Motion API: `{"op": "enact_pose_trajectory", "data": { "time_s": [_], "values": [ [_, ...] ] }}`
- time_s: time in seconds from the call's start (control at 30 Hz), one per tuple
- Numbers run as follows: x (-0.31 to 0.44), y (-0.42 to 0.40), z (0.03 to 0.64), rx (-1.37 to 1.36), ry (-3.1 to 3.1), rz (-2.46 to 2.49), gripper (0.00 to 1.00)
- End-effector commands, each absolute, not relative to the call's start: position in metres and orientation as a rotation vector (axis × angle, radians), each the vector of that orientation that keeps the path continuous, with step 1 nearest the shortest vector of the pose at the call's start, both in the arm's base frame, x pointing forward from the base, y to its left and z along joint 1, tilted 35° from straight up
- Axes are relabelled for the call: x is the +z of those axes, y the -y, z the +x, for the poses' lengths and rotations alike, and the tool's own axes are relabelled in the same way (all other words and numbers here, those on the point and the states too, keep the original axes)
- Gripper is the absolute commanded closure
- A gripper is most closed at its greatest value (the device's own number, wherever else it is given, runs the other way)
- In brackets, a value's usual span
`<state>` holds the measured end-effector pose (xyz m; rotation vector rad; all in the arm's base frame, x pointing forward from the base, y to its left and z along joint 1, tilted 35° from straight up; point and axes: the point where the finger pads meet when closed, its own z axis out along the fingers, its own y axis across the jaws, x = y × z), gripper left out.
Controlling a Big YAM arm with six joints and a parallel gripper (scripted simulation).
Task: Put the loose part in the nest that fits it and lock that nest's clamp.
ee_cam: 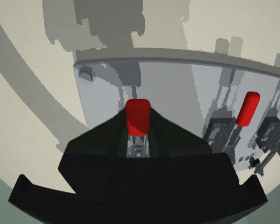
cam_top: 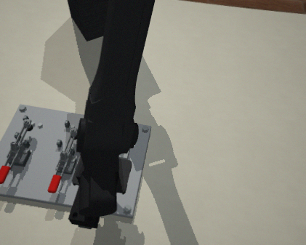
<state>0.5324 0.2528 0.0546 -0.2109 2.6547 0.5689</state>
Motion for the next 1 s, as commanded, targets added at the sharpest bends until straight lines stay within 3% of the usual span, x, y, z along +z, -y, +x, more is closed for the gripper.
{"op": "enact_pose_trajectory", "data": {
  "time_s": [0.0, 0.43, 0.47, 0.97],
  "values": [
    [0.056, -0.270, 0.555, 0.582, -2.612, -0.216, 1.00],
    [0.056, -0.270, 0.555, 0.582, -2.612, -0.216, 1.00],
    [0.056, -0.270, 0.555, 0.582, -2.612, -0.216, 0.55],
    [0.075, -0.268, 0.553, 0.587, -2.582, -0.223, 0.55]
  ]
}}
